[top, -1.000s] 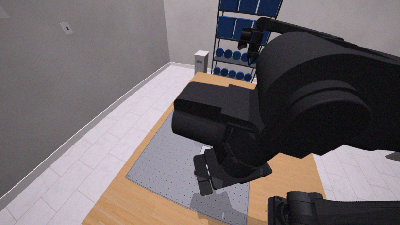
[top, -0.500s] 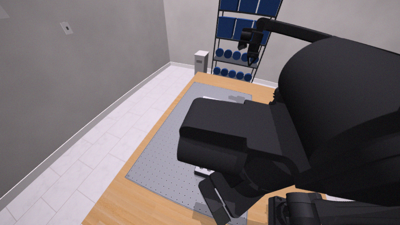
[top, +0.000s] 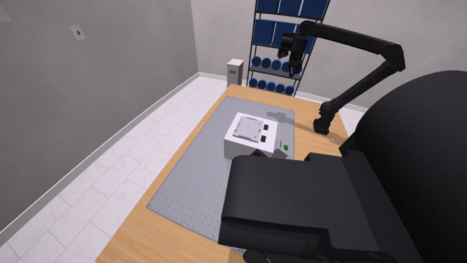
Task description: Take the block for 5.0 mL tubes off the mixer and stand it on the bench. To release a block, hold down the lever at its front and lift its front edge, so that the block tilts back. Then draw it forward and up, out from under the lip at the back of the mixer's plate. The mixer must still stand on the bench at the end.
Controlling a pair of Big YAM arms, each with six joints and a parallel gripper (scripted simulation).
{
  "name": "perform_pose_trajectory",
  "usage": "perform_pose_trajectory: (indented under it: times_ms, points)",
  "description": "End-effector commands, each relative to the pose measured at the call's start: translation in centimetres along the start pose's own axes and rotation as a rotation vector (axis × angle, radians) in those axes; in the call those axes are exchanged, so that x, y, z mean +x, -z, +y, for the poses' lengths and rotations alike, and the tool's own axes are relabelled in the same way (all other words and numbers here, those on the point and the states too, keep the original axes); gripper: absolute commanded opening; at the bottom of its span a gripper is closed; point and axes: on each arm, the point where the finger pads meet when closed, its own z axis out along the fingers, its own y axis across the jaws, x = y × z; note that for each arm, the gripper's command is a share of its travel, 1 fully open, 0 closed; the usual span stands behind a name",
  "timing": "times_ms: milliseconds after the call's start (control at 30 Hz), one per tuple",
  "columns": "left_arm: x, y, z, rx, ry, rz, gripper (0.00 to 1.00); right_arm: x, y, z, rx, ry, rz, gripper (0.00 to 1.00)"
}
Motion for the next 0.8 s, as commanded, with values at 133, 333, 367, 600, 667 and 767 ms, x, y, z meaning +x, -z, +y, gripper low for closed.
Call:
perform_pose_trajectory:
  times_ms: [133,333,367,600,667,767]
  points:
    - [-1.81,1.32,0.64,-0.024,0.185,-0.027,1.00,-1.09,2.59,-0.01,0.010,0.007,-0.051,0.00]
    - [-1.96,1.68,0.72,-0.028,0.251,-0.036,1.00,-1.16,2.73,-0.01,0.010,0.007,-0.055,0.00]
    - [-1.99,1.70,0.70,-0.028,0.270,-0.037,1.00,-1.18,2.77,-0.02,0.010,0.007,-0.056,0.00]
    - [-1.80,1.64,0.53,-0.021,0.408,-0.029,1.00,-1.29,2.99,-0.03,0.011,0.007,-0.061,0.00]
    - [-1.80,1.64,0.53,-0.021,0.408,-0.029,1.00,-1.29,2.99,-0.03,0.011,0.007,-0.061,0.00]
    - [-1.80,1.64,0.53,-0.021,0.408,-0.029,1.00,-1.29,2.99,-0.03,0.011,0.007,-0.061,0.00]
